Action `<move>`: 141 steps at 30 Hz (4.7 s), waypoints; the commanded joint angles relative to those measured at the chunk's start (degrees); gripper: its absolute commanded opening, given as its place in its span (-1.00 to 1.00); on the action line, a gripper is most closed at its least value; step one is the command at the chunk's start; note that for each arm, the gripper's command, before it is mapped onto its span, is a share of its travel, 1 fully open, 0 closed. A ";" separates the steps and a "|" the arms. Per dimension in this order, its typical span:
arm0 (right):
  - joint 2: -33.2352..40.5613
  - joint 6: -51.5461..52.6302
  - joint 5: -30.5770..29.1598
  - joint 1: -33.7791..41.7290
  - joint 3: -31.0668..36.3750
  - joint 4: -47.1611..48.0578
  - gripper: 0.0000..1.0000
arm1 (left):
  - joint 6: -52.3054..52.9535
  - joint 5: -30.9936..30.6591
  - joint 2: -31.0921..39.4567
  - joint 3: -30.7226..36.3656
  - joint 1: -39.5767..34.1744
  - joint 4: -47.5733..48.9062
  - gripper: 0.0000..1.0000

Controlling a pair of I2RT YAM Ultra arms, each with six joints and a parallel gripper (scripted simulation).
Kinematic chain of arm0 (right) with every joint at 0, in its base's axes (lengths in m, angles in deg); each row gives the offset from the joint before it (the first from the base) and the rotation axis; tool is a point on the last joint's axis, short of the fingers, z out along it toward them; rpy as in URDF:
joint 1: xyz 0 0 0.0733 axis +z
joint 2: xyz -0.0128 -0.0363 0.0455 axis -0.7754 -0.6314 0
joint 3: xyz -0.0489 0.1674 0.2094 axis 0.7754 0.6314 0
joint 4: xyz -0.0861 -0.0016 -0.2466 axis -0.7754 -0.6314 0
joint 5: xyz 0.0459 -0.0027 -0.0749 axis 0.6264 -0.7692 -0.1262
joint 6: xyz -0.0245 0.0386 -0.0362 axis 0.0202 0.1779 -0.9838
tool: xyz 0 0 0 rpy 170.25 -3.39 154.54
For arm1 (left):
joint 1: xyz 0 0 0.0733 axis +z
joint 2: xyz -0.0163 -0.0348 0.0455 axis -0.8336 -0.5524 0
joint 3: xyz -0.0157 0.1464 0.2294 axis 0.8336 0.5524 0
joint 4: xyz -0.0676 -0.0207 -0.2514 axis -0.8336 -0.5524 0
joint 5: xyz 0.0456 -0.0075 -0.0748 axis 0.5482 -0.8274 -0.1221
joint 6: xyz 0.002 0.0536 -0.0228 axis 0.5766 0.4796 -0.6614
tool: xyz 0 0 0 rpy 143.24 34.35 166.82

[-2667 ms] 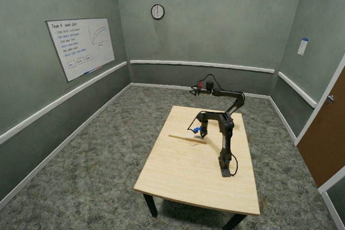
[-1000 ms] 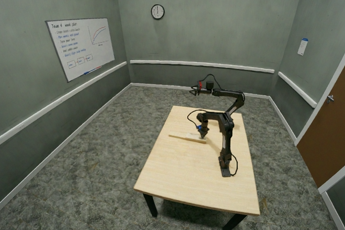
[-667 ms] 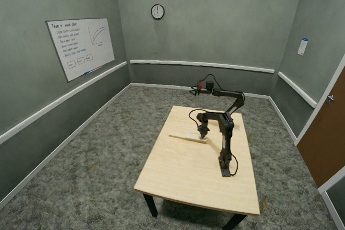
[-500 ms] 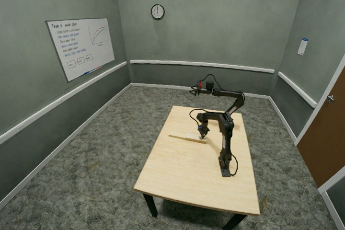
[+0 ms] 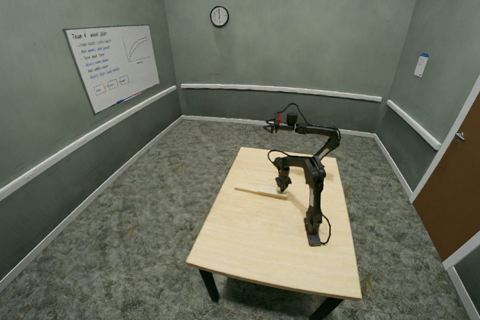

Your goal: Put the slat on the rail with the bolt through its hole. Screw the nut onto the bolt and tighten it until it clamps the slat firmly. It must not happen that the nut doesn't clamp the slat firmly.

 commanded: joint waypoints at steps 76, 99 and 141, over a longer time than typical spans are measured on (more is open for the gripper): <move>0.52 -0.24 0.52 -0.26 -0.27 1.00 1.00 | 82.02 0.86 -0.22 1.65 -0.61 1.61 -0.75; 0.52 -0.24 0.52 -0.26 -0.27 1.00 1.00 | 88.58 0.79 -0.08 1.84 -0.57 1.81 -0.75; -10.25 6.18 0.24 6.24 -8.95 -11.76 1.00 | 88.00 0.07 0.30 -0.21 0.01 0.09 -0.32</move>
